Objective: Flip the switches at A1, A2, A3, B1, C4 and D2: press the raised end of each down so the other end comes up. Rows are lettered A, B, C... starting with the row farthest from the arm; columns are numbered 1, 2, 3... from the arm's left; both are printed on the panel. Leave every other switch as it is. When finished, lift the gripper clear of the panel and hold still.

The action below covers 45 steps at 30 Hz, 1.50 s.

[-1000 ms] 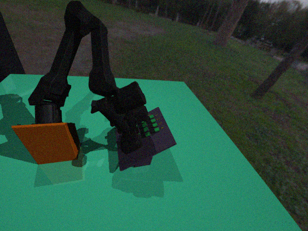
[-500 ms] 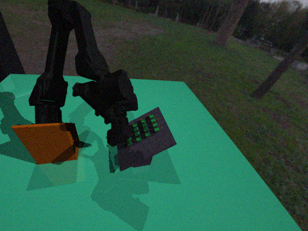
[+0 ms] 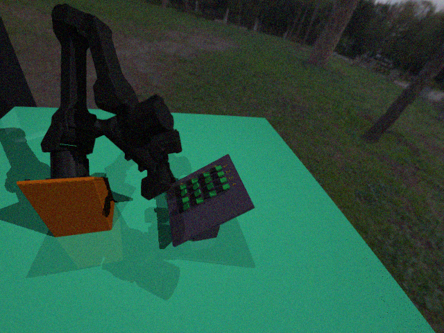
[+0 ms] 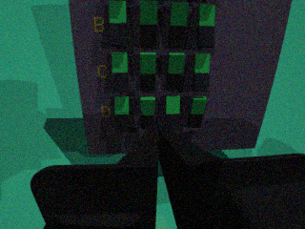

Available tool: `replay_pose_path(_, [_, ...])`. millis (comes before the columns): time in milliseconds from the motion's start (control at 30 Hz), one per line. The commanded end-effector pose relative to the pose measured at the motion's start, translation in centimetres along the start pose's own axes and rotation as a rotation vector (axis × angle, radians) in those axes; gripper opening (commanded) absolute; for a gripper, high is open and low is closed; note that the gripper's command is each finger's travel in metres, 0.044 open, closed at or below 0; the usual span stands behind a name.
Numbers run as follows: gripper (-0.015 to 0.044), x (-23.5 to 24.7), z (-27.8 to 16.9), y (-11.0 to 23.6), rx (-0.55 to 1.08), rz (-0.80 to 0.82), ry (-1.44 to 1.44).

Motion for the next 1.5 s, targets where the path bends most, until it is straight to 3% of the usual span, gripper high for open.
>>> replay_pose_path(0, [0.0000,0.2,-0.2,-2.4,0.024,-0.004,-0.006])
replay_pose_path(867, [0.0000,0.3,-0.2,-5.3,0.027,-0.001,-0.006])
replay_pose_path(1467, [0.0000,0.3,-0.2,-5.4,0.027,-0.001,-0.006])
Point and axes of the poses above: the point midway between the two fingers, 35 mm back from their tips, its own y axis back along the fingers, its own x axis across the jaws, z = x × y, the point moved 9 cm from there along y, back along the fingers, and after that the axes turned 11 degrees about -y, right-handed, at the moved point
